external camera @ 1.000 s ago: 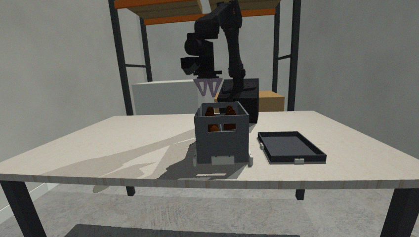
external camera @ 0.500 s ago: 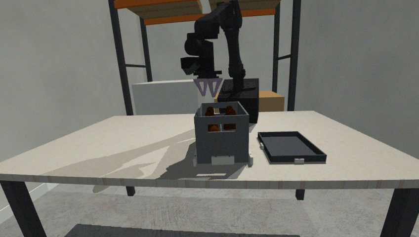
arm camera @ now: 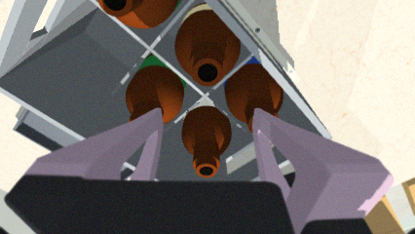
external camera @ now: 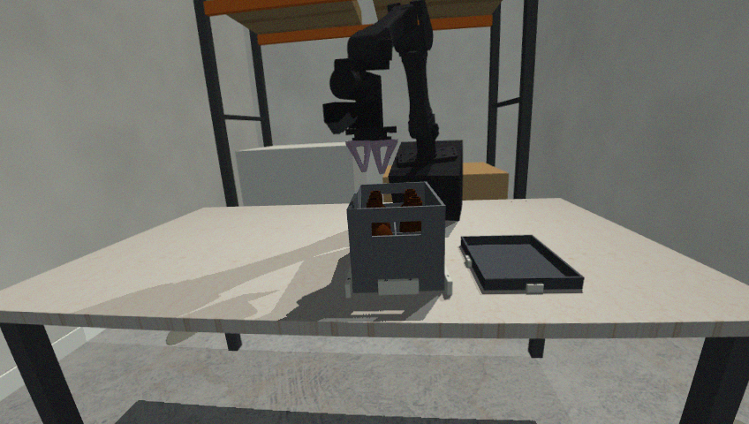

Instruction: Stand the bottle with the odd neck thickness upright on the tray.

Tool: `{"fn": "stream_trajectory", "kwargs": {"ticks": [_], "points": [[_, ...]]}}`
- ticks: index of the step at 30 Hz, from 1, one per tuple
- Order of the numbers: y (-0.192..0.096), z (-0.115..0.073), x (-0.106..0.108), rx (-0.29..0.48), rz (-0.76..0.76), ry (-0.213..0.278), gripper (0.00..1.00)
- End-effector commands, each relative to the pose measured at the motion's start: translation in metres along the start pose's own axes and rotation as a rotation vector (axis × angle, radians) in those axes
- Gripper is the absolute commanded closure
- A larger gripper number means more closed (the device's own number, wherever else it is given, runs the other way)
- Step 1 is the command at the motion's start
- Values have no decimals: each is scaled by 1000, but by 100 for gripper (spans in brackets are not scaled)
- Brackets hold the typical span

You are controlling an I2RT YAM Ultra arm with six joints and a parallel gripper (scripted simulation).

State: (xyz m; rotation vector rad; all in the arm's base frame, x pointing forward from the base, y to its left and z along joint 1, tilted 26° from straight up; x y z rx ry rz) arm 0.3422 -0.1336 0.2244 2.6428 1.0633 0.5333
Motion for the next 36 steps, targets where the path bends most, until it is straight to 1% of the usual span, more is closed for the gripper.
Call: {"fn": "stream_trajectory", "kwargs": {"ticks": [1, 7, 13, 17, 18, 20, 23, 27, 31, 34, 35, 36], "points": [[11, -16, 3, -54, -4, 19, 39], [12, -12, 4, -57, -4, 21, 39], [1, 9, -2, 0, 0, -4, 39], [3, 7, 0, -12, -2, 2, 39], [8, -7, 4, -52, -6, 20, 39], [1, 2, 1, -29, -4, 10, 39], [0, 17, 0, 1, -3, -3, 39], [3, 15, 3, -21, -3, 6, 39], [-1, 29, -1, 3, 2, -6, 39], [1, 28, 1, -3, 0, -3, 39], [12, 8, 8, -66, -7, 26, 39], [7, 14, 6, -49, -6, 19, 39]]}}
Point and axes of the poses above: the point where the finger pads meet when closed, its own z axis out along the fingers, its own x axis across the jaws, y = z × x, the point moved 3 cm from there along -z, back along the fingers, and after that the axes turned 5 degrees about z, right-handed, at the moved point
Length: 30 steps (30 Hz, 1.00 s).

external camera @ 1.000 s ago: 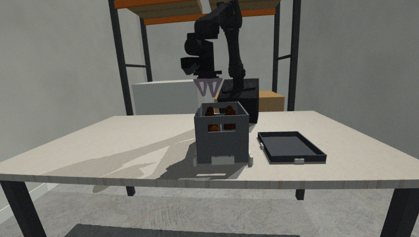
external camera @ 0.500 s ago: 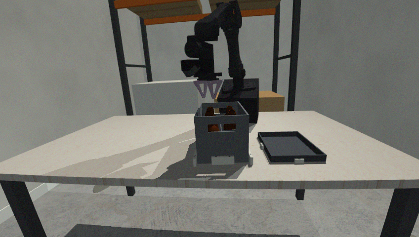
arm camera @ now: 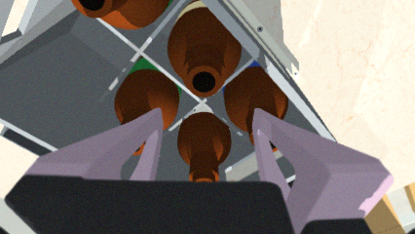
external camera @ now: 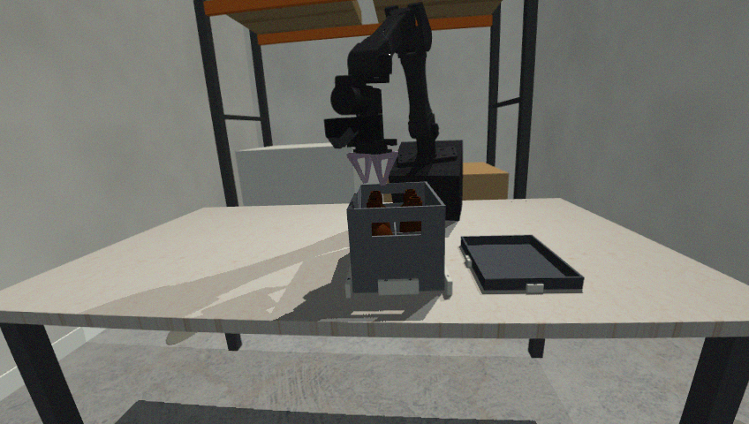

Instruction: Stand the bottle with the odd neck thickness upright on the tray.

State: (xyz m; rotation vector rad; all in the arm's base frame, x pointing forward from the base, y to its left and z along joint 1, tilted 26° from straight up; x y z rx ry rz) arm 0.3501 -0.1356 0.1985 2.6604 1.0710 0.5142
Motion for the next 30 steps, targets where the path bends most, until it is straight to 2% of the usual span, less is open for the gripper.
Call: {"fn": "stream_trajectory", "kwargs": {"ticks": [1, 3, 5, 8, 12, 15, 16, 22, 30], "points": [[4, -7, 5, -52, -4, 19, 39], [3, 9, 1, -20, 2, 2, 39], [2, 12, 2, -17, 1, 1, 39], [8, 0, 7, -58, -5, 22, 39], [4, 16, 2, -25, 2, 5, 39], [7, 16, 3, -30, 2, 7, 39], [9, 3, 6, -64, -3, 23, 39], [5, 13, 4, -42, -2, 14, 39], [7, 12, 5, -46, -3, 15, 39]]}}
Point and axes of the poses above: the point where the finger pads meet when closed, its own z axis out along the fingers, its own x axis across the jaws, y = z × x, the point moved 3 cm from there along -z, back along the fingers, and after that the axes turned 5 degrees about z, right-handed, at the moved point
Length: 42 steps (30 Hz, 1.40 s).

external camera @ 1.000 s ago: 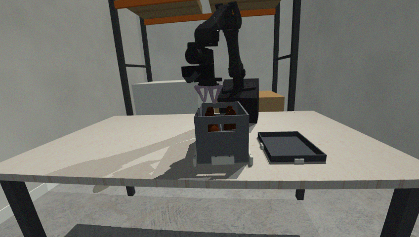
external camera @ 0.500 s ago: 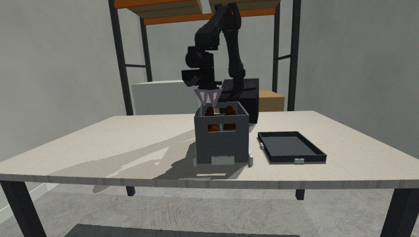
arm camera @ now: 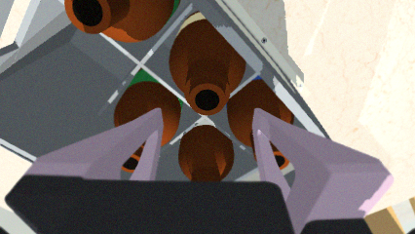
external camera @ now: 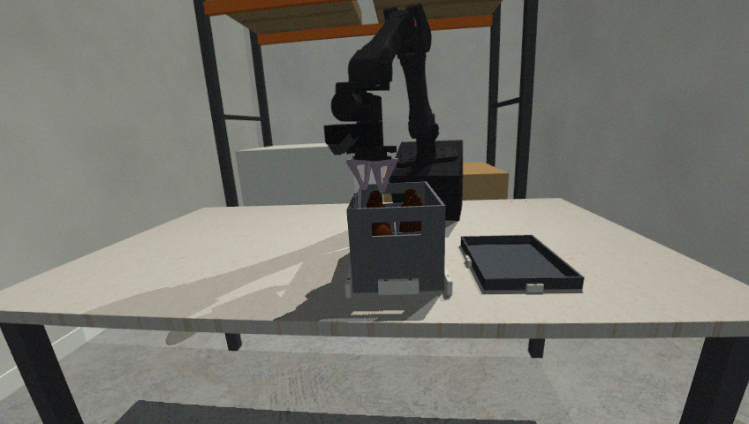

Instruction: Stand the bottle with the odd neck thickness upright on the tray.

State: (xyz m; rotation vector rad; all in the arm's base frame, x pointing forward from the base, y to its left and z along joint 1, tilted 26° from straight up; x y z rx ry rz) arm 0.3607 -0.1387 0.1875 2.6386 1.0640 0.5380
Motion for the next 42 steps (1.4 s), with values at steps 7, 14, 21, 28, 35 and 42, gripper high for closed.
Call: {"fn": "stream_trajectory", "kwargs": {"ticks": [7, 14, 21, 28, 35, 42], "points": [[2, -2, 3, -22, -1, 5, 39], [2, -2, 3, -22, -1, 5, 39], [2, -2, 3, -22, -1, 5, 39], [2, -2, 3, -22, -1, 5, 39], [2, -2, 3, -22, -1, 5, 39], [5, -2, 5, -27, -2, 8, 39]]}}
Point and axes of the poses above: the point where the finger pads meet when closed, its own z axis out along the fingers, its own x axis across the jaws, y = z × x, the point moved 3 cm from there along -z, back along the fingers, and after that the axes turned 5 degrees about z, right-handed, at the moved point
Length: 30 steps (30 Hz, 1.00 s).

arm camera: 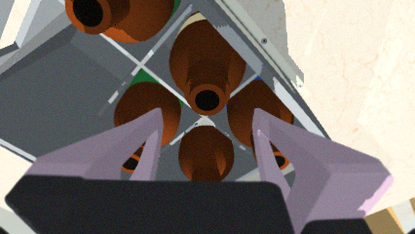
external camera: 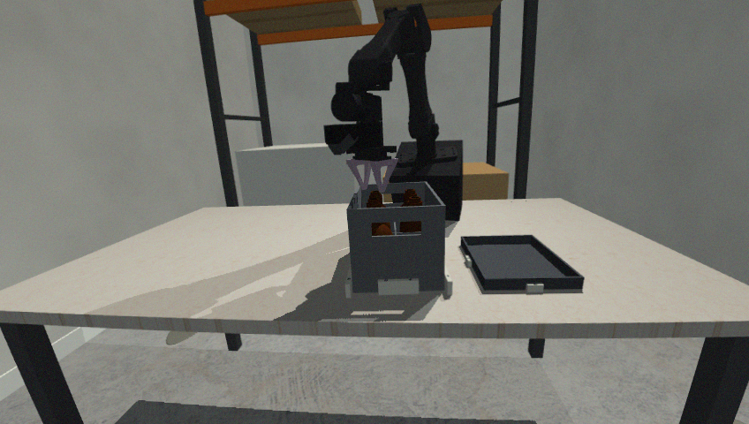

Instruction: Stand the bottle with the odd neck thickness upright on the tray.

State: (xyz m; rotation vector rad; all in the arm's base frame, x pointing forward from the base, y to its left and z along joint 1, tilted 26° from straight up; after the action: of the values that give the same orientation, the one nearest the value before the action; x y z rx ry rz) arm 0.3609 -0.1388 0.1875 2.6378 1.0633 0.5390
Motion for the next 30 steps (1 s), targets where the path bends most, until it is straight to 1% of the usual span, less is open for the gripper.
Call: {"fn": "stream_trajectory", "kwargs": {"ticks": [1, 30], "points": [[6, -3, 5, -27, -3, 8, 39], [8, -3, 5, -30, 1, 8, 39]]}}
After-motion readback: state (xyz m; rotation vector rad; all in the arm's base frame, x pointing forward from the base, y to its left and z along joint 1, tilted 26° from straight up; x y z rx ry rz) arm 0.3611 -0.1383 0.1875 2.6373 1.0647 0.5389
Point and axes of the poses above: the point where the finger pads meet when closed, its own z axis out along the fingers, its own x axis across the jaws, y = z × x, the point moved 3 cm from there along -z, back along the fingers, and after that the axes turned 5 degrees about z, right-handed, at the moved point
